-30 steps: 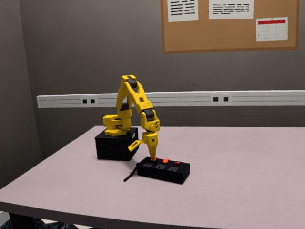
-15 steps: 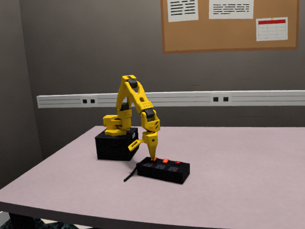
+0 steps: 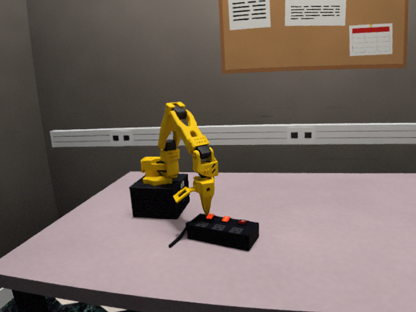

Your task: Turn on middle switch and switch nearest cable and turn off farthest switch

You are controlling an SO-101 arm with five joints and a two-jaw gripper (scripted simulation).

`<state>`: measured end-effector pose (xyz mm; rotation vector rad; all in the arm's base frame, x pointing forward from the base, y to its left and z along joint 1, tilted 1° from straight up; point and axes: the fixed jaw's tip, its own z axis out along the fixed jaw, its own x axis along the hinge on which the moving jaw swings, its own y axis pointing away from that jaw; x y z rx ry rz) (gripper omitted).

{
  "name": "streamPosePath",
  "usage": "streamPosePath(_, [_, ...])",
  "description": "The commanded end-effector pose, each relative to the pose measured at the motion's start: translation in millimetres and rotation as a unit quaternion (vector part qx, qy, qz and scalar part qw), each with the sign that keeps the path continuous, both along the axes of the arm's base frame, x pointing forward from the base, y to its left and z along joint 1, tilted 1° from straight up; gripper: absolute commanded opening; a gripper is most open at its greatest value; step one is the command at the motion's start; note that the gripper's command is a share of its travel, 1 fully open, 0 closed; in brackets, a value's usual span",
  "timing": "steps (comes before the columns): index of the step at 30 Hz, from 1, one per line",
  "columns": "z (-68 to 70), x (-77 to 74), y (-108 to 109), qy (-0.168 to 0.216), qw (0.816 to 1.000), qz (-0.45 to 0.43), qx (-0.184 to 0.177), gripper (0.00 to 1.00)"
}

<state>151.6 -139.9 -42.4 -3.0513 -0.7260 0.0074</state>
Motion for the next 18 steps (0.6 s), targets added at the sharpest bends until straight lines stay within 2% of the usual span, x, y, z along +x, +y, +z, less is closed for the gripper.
streamPosePath(1, [5.2,3.4,-1.9,-0.007,1.0,0.004,-0.005,0.0])
streamPosePath(18, [5.3,3.7,-1.5,-0.007,1.0,-0.001,-0.005,0.0])
